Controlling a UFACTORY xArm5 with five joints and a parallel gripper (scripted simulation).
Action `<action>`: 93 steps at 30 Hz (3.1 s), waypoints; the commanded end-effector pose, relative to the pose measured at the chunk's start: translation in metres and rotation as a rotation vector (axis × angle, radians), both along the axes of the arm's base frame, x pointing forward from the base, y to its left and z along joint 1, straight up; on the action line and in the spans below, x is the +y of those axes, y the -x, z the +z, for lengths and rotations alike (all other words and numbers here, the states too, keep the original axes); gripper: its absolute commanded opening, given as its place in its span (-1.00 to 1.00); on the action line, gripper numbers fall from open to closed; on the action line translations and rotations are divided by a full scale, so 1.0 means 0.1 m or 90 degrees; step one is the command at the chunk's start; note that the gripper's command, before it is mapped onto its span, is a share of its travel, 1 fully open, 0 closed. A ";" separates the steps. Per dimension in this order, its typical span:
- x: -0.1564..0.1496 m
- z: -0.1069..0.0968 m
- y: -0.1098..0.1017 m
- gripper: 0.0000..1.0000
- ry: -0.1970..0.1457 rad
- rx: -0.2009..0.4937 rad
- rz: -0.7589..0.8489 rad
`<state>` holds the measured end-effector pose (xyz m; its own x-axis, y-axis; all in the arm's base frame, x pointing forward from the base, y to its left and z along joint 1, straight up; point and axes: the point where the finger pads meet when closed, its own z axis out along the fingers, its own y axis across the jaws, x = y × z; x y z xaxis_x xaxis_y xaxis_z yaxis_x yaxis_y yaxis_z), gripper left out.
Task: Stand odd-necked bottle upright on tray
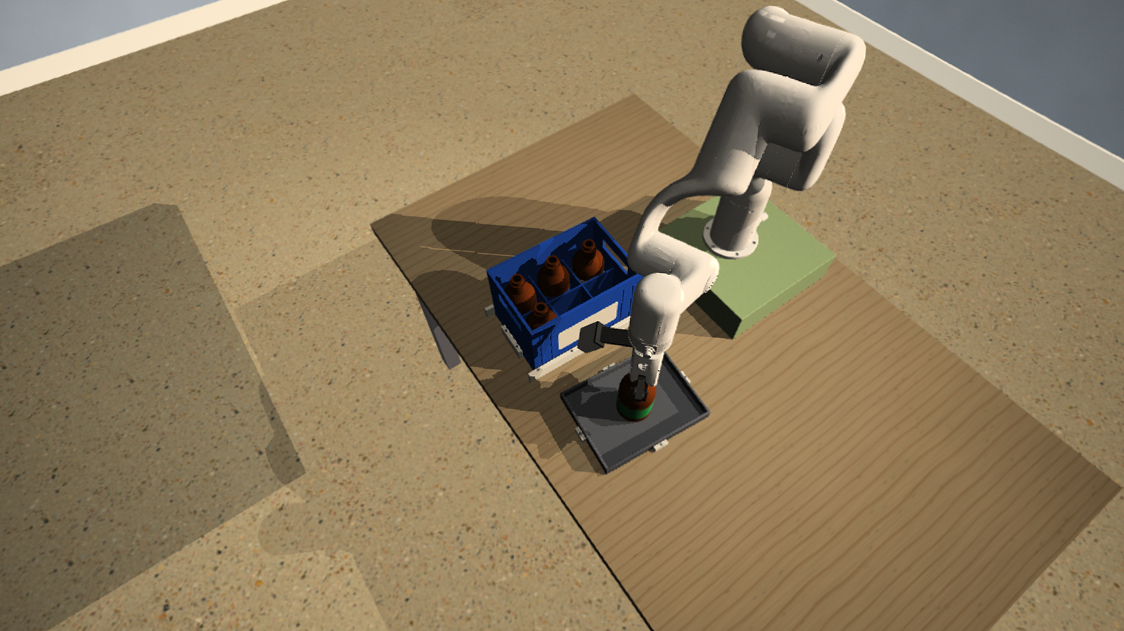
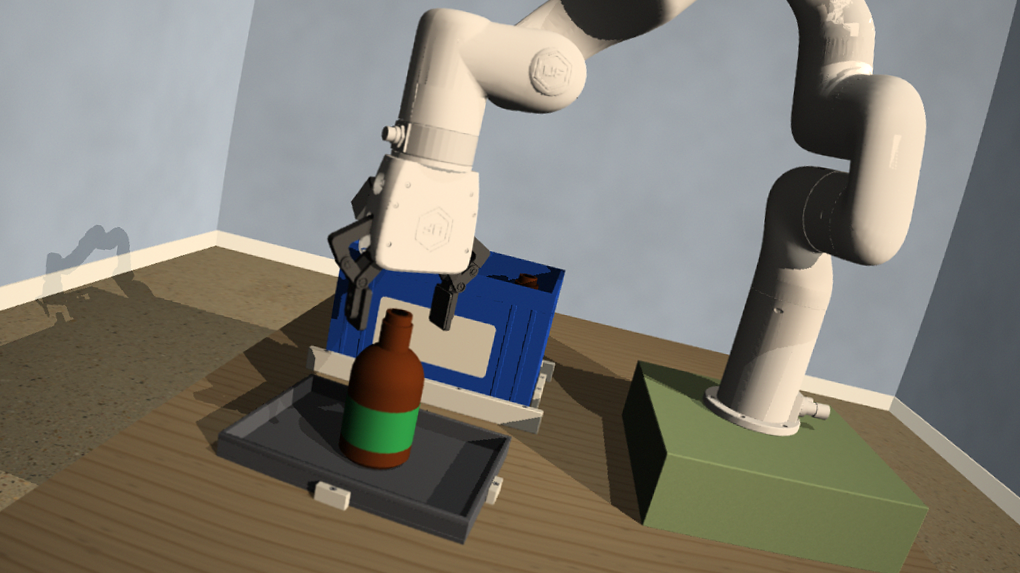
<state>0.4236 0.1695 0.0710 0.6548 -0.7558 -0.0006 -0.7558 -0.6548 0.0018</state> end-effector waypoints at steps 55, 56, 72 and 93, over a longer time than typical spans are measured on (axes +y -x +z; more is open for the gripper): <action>0.00 0.47 -0.01 1.00 -0.001 -0.002 0.000; 0.00 0.50 -0.01 1.00 -0.001 -0.002 0.000; 0.00 0.80 -0.01 1.00 -0.001 -0.002 0.000; 0.00 0.87 -0.01 -1.00 -0.001 -0.002 0.000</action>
<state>0.4235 0.1695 0.1567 0.6548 -0.7558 -0.0007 -0.7558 -0.6548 0.0022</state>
